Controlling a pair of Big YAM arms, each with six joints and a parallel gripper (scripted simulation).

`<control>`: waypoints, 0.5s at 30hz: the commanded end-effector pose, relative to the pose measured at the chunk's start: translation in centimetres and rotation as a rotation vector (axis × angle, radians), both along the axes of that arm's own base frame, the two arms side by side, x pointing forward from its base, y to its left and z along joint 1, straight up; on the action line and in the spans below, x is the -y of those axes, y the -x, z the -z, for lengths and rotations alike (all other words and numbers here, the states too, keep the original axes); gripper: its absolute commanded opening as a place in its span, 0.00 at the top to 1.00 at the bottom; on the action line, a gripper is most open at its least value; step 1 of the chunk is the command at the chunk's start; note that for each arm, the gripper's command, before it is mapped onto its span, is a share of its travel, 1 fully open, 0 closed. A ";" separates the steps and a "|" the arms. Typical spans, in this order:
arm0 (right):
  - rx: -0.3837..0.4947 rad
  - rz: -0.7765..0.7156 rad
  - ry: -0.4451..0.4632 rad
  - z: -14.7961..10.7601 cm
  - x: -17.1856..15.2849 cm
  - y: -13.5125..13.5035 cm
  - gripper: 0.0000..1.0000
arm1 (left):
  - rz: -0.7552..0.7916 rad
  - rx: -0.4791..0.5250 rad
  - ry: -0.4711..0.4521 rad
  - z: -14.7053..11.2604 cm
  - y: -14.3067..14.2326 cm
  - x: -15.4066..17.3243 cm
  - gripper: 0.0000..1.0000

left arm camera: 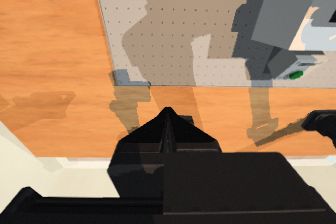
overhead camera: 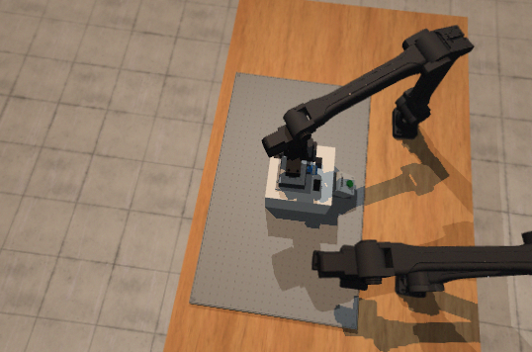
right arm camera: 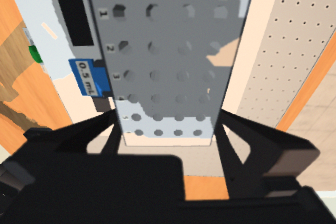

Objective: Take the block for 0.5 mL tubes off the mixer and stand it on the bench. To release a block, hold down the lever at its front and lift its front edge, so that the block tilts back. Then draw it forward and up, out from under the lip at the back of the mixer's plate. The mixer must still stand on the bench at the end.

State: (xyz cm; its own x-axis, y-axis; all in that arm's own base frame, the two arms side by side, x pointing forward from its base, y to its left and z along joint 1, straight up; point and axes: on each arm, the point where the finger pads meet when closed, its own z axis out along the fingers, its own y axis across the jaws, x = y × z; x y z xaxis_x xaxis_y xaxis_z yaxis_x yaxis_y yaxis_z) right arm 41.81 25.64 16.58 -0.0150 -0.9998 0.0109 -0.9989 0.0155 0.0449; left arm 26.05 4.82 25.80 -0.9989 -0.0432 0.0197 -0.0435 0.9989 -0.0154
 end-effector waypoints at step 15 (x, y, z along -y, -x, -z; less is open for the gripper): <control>0.029 -0.035 -0.017 -2.5 -0.7 1.0 1.00 | -0.009 0.061 -0.014 -2.2 -1.5 -0.4 1.00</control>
